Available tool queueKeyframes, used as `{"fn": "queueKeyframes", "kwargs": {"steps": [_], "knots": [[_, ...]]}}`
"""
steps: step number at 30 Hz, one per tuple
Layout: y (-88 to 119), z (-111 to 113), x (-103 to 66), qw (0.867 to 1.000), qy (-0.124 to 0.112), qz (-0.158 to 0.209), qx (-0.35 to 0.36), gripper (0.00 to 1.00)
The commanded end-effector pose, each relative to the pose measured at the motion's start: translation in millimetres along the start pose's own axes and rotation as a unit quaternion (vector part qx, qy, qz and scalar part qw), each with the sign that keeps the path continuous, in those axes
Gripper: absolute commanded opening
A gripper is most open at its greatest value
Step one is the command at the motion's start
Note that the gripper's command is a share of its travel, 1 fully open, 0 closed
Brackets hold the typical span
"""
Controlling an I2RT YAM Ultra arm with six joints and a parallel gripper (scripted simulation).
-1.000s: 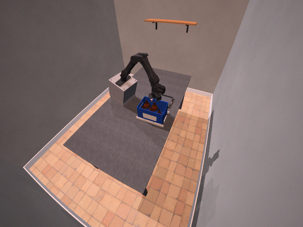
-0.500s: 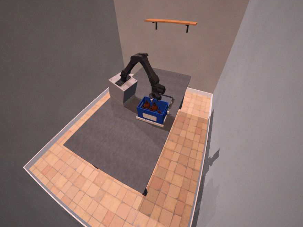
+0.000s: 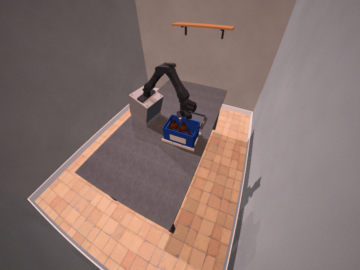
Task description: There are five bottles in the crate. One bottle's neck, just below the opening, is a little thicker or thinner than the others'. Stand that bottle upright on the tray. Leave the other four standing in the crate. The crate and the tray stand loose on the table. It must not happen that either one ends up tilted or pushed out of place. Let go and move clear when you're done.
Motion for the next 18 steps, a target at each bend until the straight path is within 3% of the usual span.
{"fn": "queueKeyframes", "kwargs": {"steps": [1, 18], "knots": [[-11.6, 4.6, -11.0, 1.000, -0.007, -0.020, 0.001, 0.61], [-12.2, 1.1, -8.1, 1.000, -0.003, -0.015, 0.003, 0.61]]}}
Point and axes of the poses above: the point where the finger pads meet when closed, its own x axis out along the fingers, its own z axis across the jaws, y = z × x, the point moved 7 cm from there along -x, back along the fingers, and after that the axes turned 4 degrees about x, right-handed, at the moved point
